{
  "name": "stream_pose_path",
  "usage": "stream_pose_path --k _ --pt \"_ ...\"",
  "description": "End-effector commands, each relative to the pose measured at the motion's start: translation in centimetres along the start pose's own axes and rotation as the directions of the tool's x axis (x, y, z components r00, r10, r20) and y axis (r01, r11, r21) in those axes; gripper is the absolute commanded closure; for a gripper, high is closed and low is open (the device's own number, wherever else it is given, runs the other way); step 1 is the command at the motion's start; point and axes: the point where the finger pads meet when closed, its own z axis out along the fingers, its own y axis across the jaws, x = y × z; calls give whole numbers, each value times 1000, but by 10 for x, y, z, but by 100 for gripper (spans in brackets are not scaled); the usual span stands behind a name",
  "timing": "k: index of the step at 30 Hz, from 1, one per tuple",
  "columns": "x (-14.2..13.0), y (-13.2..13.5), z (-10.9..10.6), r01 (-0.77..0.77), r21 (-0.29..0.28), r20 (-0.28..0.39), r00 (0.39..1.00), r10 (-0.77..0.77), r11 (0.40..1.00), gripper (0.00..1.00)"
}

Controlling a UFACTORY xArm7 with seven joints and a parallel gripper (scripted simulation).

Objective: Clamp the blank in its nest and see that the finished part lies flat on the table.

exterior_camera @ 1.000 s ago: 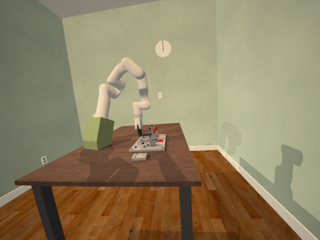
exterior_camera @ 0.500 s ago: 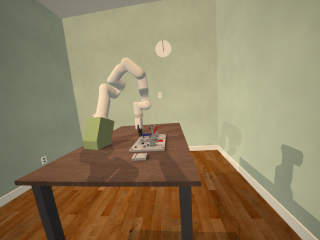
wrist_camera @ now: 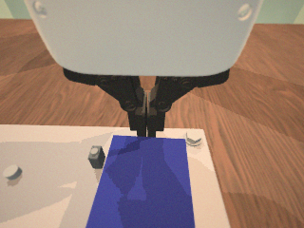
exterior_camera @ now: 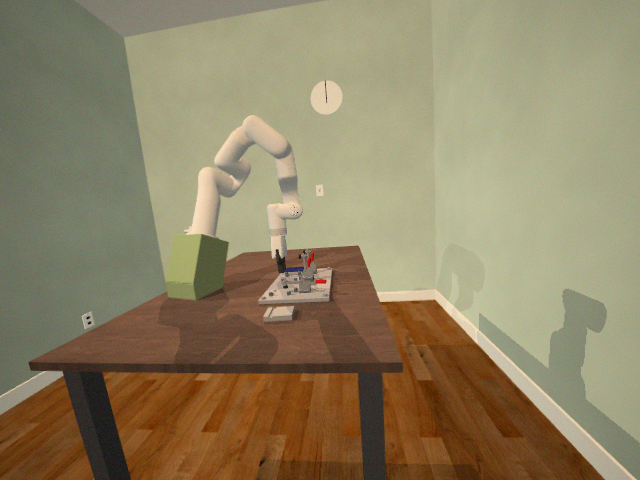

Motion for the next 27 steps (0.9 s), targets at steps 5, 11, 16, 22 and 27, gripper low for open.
stream_pose_path --k 5,11,16,22,27 --pt "1 0 -1 0 -1 -3 1000 0 1000 100" --pt "-10 0 -1 0 0 -2 1000 0 1000 100" --pt "-18 0 0 0 0 -2 1000 0 1000 100" --pt "-19 0 -1 0 0 -2 1000 0 1000 100" --pt "-19 0 -20 0 0 -2 1000 0 1000 100"
